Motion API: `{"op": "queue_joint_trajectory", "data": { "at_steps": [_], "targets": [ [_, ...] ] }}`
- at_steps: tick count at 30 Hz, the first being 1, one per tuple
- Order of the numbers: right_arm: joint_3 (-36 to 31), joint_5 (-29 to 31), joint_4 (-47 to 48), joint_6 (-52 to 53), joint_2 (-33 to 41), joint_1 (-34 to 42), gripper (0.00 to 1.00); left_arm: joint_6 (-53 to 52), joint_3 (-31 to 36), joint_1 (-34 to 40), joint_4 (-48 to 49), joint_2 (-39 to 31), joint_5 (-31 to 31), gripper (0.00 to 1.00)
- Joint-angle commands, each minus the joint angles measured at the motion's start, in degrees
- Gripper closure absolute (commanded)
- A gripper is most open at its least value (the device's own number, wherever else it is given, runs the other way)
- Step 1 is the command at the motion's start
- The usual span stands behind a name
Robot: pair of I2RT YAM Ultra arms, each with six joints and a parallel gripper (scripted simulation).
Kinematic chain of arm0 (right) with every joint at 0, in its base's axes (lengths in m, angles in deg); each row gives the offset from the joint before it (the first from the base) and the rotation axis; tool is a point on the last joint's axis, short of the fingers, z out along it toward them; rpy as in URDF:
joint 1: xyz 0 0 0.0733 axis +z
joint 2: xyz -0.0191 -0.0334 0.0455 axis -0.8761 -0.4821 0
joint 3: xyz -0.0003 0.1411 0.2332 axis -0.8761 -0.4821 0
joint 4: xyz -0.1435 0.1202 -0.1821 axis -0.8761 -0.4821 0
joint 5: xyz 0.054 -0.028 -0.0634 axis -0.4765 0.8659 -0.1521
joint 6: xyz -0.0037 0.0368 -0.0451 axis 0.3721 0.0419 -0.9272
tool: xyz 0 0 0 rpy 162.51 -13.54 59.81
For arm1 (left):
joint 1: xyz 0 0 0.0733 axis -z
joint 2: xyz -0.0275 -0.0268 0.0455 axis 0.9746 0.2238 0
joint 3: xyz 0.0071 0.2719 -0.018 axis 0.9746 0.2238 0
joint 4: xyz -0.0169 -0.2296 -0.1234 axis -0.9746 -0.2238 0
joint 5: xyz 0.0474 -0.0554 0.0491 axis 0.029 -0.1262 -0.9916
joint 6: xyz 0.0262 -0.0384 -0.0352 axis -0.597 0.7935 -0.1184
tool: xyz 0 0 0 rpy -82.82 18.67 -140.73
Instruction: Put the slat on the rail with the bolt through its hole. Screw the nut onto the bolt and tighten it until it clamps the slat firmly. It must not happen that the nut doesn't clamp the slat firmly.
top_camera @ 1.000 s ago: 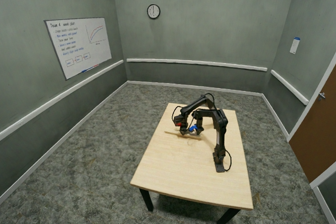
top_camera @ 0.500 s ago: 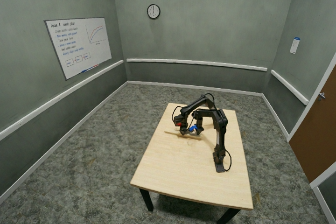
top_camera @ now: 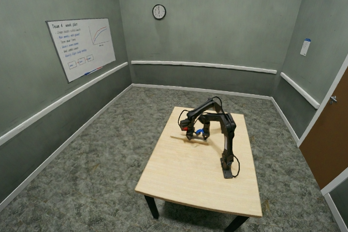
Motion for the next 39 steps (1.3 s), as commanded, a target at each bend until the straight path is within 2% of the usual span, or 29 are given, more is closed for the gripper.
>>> {"op": "queue_joint_trajectory", "data": {
  "at_steps": [1, 14, 16, 31, 33, 39],
  "targets": [
    [0.3, 0.1, 0.1, -0.1, 0.5, 0.0, 0.28, -9.2, 0.6, 0.5, -0.8, -1.1, -1.0, 0.89],
    [0.3, 0.1, 0.1, -0.1, 0.5, 0.0, 0.28, -38.0, 0.9, 0.9, -0.2, -1.3, -1.1, 0.89],
    [0.3, 0.1, 0.1, -0.1, 0.5, 0.0, 0.28, -38.0, 0.9, 0.9, -0.2, -1.3, -1.1, 0.89],
    [0.3, 0.1, 0.1, -0.1, 0.5, 0.0, 0.28, -71.7, 1.2, 1.1, 0.6, -1.5, -1.6, 0.89],
    [0.3, 0.1, 0.1, -0.1, 0.5, 0.0, 0.28, -71.7, 1.2, 1.1, 0.6, -1.5, -1.6, 0.89],
    [0.3, 0.1, 0.1, -0.1, 0.5, 0.0, 0.28, -85.4, 1.4, 1.2, 0.8, -1.7, -1.6, 0.89]
  ]
}}
